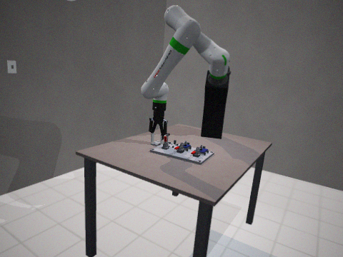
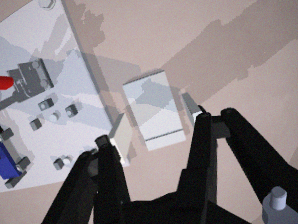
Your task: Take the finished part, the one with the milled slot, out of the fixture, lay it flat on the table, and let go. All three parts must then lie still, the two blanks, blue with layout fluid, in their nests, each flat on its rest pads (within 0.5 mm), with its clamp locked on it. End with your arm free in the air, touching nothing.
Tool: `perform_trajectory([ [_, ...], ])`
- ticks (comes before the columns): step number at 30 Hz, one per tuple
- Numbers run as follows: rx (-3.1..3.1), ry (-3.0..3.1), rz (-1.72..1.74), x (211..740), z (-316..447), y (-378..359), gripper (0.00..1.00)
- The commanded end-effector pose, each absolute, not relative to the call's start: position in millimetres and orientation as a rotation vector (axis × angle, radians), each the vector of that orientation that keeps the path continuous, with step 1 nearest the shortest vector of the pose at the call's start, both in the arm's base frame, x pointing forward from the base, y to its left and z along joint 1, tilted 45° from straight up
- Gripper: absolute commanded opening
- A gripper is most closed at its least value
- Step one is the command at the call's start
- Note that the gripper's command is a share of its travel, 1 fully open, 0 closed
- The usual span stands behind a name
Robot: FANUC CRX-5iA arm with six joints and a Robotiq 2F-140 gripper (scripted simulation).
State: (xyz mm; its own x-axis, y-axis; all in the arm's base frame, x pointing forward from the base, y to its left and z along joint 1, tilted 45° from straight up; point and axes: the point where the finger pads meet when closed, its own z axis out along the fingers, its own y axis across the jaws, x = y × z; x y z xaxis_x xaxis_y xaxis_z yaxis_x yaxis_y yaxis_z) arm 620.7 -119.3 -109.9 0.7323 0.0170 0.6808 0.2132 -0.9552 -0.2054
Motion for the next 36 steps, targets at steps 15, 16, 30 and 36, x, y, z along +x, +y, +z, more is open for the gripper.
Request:
perform_trajectory([
  [15,-2.666,-0.181,-1.044,616.9,-105.7,-121.2,0.47],
  [16,-2.666,-0.181,-1.044,615.7,-104.4,-121.8,0.47],
  [30,-2.666,-0.181,-1.044,589.6,-76.1,-133.7,0.47],
  [36,-2.666,-0.181,-1.044,574.1,-59.2,-140.8,0.47],
])
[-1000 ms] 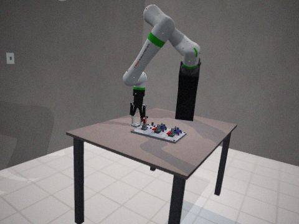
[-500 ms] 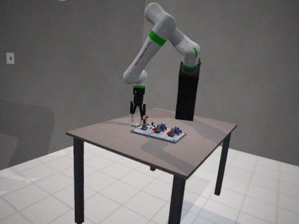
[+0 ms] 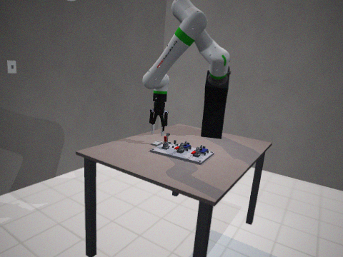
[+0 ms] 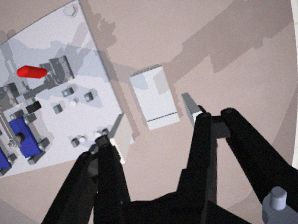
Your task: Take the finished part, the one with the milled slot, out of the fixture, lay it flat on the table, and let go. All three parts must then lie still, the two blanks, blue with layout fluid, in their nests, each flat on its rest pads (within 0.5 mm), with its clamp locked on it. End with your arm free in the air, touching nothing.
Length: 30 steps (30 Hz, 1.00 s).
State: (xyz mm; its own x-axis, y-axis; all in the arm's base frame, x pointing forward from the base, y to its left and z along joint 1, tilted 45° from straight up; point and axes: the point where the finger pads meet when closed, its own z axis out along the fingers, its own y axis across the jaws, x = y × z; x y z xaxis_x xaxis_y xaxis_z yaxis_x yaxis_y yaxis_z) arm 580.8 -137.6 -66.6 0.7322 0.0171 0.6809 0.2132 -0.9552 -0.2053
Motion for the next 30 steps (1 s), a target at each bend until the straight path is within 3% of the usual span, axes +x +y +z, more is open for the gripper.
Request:
perform_trajectory([
  [1,-2.666,-0.181,-1.044,571.8,-56.7,-141.8,0.47],
  [30,-2.666,-0.181,-1.044,556.0,-39.5,-149.1,0.47],
])
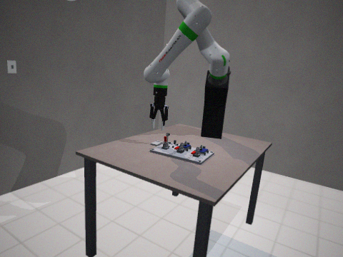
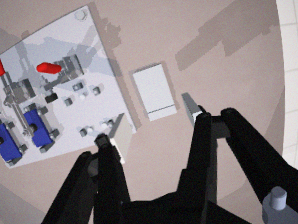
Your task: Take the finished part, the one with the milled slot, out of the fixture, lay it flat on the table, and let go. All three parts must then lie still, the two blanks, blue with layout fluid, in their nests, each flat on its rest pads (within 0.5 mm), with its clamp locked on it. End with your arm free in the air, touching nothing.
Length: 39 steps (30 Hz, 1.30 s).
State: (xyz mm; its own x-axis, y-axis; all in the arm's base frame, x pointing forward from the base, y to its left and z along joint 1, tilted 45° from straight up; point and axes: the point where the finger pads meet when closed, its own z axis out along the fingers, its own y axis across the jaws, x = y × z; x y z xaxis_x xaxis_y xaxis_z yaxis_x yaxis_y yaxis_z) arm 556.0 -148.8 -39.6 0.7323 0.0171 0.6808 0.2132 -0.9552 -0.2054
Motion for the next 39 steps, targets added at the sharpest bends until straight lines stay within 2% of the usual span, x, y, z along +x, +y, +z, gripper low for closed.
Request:
perform_trajectory([
  [1,-2.666,-0.181,-1.044,556.0,-39.5,-149.1,0.47],
  [39,-2.666,-0.181,-1.044,548.6,-31.5,-152.4,0.47],
])
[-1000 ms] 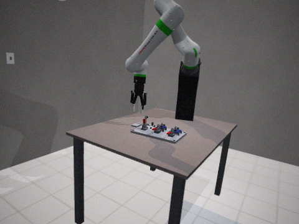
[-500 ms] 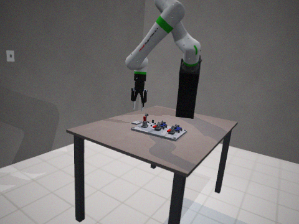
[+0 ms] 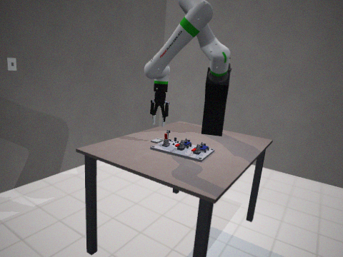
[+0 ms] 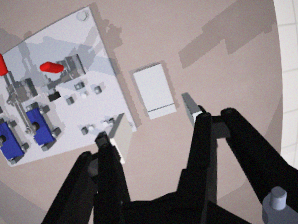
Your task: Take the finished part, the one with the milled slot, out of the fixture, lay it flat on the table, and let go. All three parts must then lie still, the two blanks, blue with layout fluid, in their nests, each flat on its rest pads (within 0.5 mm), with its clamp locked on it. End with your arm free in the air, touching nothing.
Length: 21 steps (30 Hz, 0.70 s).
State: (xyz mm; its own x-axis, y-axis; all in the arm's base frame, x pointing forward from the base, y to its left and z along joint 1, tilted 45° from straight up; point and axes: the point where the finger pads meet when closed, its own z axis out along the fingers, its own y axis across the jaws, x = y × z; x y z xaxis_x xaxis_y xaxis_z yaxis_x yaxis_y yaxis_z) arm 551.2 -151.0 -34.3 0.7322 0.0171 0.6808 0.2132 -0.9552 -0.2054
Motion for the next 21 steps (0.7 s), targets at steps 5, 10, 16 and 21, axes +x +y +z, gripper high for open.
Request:
perform_trajectory([
  [5,-2.666,-0.181,-1.044,540.1,-22.3,-156.3,0.47],
  [10,-2.666,-0.181,-1.044,534.1,-15.8,-159.0,0.47],
  [16,-2.666,-0.181,-1.044,521.6,-2.2,-164.7,0.47],
  [21,-2.666,-0.181,-1.044,512.9,7.3,-168.7,0.47],
])
